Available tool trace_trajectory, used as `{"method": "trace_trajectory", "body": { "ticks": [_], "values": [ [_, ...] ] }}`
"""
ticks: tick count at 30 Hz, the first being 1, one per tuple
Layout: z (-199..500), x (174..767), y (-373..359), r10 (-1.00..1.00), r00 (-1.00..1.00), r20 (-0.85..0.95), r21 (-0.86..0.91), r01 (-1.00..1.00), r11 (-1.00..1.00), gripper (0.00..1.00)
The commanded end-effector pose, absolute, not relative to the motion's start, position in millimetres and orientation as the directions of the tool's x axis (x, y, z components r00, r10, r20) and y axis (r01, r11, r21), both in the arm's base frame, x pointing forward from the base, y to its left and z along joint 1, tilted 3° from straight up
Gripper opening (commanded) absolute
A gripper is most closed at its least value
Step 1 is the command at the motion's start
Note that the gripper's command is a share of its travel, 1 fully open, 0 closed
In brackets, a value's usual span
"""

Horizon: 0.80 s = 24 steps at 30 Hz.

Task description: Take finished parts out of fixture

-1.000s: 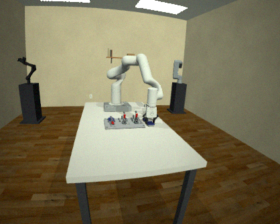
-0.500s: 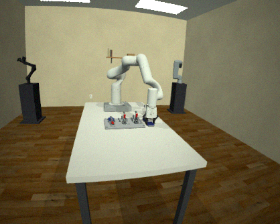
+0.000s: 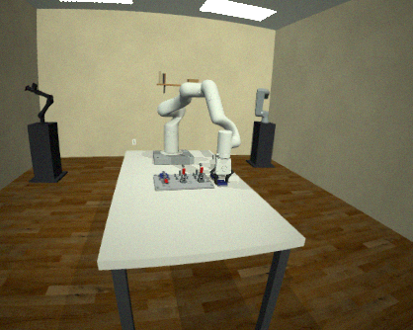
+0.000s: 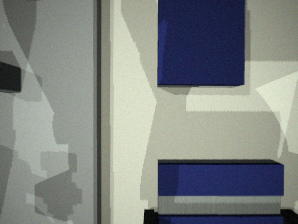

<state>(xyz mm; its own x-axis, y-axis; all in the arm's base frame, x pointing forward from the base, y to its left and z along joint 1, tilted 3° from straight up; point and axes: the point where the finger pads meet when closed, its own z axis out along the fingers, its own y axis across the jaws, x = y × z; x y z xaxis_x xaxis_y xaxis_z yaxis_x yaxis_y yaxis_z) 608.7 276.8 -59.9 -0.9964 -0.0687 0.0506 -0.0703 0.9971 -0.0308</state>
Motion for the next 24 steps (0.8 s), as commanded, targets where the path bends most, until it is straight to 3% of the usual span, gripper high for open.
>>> {"method": "trace_trajectory", "body": {
  "ticks": [1,16,17,24],
  "values": [
    [-59.0,609.8,277.4,-0.069,-0.996,0.048,-0.030,-0.070,0.997,0.00],
    [-59.0,609.8,277.4,-0.069,-0.996,0.048,-0.030,-0.070,0.997,0.00],
    [-59.0,609.8,277.4,-0.069,-0.996,0.048,-0.030,-0.070,0.997,0.95],
    [-59.1,609.7,277.3,-0.069,-0.996,0.048,-0.030,-0.070,0.997,0.95]
  ]
}}
